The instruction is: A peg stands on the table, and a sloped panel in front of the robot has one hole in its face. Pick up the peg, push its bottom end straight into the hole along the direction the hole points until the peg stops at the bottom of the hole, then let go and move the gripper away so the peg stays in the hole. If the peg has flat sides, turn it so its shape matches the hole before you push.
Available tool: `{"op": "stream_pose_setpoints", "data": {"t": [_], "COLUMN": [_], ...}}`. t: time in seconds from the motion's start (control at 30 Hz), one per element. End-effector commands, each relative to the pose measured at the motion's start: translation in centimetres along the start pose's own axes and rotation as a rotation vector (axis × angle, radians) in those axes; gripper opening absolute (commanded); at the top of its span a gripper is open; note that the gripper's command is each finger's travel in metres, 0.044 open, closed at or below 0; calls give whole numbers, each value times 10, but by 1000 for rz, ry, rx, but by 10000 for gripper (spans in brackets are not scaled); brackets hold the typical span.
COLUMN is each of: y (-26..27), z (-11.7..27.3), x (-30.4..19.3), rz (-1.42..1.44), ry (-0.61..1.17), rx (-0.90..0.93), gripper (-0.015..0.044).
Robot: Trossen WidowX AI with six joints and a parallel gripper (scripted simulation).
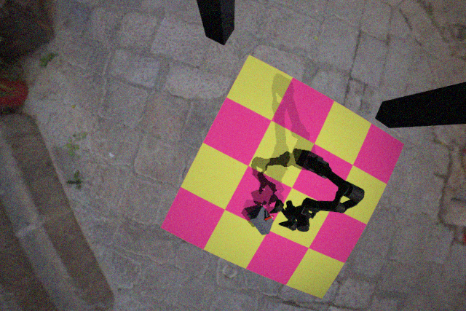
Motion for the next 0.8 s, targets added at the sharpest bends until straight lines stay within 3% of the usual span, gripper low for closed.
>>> {"op": "stream_pose_setpoints", "data": {"t": [0.0,0.77], "y": [0,-1], "z": [5,27], "x": [1,-1], "rz": [-3,-3], "ry": [1,3], "rx": [2,-1], "gripper": [440,440]}}
Point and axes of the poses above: the point midway between the two fingers, 35 mm back from their tips, its own z axis back along the fingers, its own y axis across the jaws, x = y × z, the point moved 9 cm from there along z, back along the fingers, and after that the axes turned 10 degrees about -z, right-handed, at the moved point
